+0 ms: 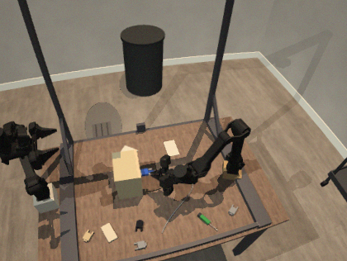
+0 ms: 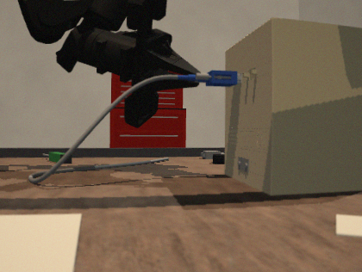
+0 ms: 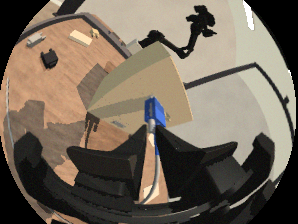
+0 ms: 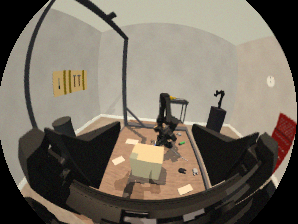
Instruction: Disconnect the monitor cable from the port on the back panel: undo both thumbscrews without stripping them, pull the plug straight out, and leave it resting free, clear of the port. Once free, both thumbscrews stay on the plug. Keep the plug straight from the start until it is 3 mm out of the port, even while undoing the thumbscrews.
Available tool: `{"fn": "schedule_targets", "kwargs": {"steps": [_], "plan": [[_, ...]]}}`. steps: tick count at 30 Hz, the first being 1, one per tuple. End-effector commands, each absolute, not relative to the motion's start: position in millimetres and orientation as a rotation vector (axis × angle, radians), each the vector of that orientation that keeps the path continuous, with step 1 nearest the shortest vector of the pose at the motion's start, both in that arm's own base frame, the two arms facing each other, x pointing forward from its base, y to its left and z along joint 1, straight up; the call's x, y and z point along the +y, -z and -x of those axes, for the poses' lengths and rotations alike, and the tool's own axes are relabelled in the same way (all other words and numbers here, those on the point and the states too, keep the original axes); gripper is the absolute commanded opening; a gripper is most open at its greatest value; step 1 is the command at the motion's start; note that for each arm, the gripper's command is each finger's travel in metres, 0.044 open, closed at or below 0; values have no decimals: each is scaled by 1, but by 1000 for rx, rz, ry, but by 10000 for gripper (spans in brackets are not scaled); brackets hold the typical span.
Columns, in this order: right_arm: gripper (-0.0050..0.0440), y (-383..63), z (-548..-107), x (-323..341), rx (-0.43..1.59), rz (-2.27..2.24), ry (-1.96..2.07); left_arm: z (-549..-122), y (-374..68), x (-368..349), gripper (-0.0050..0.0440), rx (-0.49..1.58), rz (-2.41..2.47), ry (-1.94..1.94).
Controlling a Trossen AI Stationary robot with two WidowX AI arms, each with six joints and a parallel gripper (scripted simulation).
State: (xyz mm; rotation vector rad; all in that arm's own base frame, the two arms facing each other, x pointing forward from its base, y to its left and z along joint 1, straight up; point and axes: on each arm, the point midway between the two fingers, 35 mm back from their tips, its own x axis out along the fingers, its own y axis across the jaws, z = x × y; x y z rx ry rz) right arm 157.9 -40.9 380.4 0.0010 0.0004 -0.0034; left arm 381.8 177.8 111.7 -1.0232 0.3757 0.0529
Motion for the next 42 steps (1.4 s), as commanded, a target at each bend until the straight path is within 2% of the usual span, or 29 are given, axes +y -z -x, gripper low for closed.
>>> {"fn": "schedule_targets", "kwargs": {"steps": [1, 42], "plan": [[440, -384, -158, -39, -1, 6, 0, -384, -122, 180, 0, 355, 1001, -48], [440, -384, -158, -39, -1, 6, 0, -382, -115, 182, 0, 260, 1289, 72]]}}
